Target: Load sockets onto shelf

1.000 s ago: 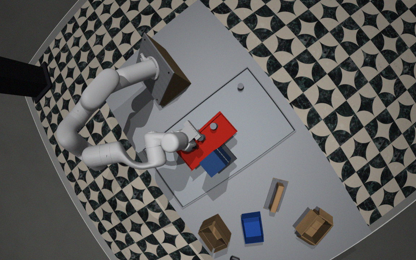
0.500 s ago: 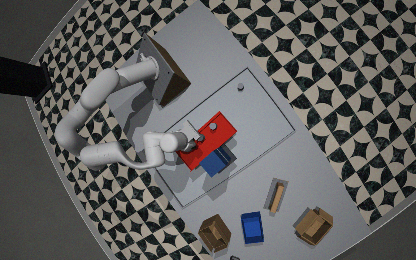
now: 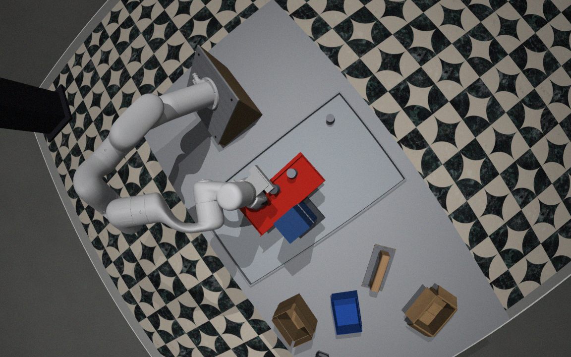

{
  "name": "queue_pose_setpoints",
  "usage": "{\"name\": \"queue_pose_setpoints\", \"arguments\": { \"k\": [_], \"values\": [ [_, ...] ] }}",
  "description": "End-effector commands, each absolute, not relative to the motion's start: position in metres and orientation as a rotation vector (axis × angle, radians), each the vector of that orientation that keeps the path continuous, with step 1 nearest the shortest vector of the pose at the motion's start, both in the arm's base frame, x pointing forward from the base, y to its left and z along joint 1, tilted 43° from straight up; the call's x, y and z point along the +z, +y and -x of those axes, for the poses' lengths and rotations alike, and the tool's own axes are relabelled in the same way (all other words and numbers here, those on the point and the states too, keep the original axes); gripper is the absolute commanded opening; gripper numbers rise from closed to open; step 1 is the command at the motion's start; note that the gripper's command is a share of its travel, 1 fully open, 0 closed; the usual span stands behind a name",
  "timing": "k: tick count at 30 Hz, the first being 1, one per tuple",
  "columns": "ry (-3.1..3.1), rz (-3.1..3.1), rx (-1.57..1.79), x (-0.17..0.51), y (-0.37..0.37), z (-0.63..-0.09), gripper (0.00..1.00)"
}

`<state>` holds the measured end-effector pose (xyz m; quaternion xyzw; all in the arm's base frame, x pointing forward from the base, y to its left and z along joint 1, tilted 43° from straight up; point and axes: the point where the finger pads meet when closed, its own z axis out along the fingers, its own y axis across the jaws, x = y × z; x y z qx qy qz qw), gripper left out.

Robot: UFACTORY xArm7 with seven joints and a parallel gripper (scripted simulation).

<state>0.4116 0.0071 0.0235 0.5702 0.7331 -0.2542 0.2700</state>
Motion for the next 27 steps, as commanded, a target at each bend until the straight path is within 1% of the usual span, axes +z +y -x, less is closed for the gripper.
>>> {"name": "queue_pose_setpoints", "arguments": {
  "k": [1,27],
  "values": [
    [1.977,-1.534,-0.678,0.029,0.014,-0.412,0.0],
    [1.977,-1.534,-0.678,0.045,0.029,-0.41,0.0]
  ]
}}
